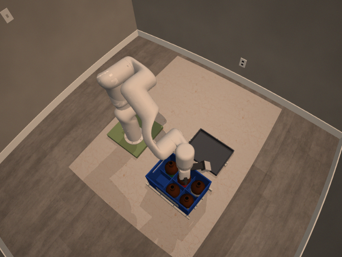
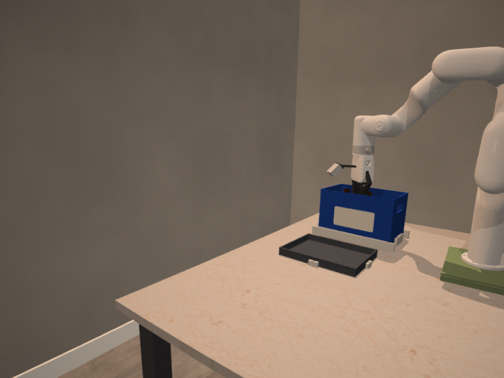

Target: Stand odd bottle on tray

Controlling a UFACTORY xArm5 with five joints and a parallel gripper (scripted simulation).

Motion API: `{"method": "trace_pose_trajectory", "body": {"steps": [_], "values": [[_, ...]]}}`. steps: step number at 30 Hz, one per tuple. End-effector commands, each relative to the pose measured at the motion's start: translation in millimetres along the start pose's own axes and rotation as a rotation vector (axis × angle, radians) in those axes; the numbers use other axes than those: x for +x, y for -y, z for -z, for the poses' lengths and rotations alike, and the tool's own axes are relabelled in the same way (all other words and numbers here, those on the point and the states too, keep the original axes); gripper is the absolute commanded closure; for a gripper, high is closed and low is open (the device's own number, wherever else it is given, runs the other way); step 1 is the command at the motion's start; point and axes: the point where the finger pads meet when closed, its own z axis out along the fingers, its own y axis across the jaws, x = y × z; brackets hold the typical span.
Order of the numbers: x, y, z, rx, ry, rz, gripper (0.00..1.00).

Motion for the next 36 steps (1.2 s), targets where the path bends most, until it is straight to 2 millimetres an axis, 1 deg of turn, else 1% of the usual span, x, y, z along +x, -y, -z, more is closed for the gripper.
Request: {"method": "trace_pose_trajectory", "body": {"steps": [1,23,24,36], "values": [[0.8,-0.9,-1.2,-0.003,-0.003,0.000,0.35],[0.8,-0.9,-3.0,-0.003,-0.003,0.000,0.35],[0.8,-0.9,-3.0,-0.003,-0.003,0.000,1.00],[0.8,-0.9,-3.0,-0.003,-0.003,0.000,1.00]]}}
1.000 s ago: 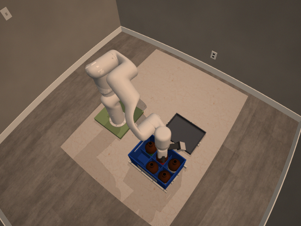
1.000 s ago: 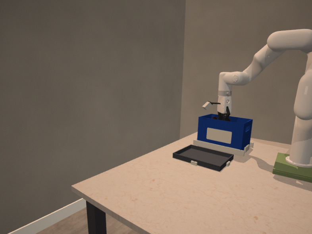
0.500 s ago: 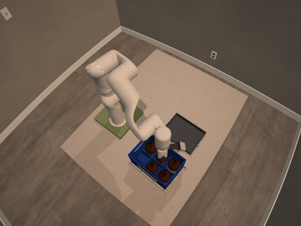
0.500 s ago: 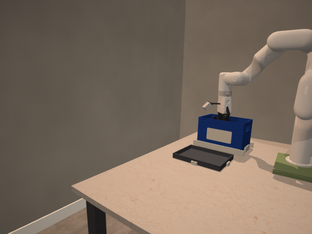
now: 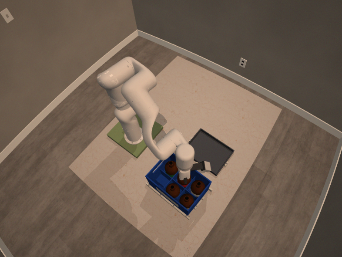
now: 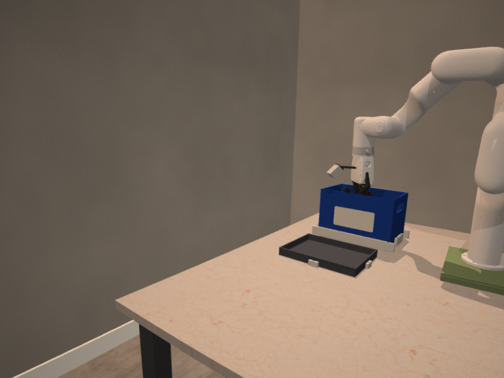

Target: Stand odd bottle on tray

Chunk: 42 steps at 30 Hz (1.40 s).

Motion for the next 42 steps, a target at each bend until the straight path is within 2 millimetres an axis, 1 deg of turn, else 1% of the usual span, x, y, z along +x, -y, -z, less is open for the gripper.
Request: {"method": "trace_pose_trajectory", "body": {"steps": [1,32,33,42], "values": [[0.7,-0.8,1.3,-0.003,-0.002,0.000,1.00],[0.7,-0.8,1.3,-0.003,-0.002,0.000,1.00],[0.7,-0.8,1.3,-0.003,-0.002,0.000,0.35],[0.7,-0.8,1.3,-0.003,-0.002,0.000,0.35]]}}
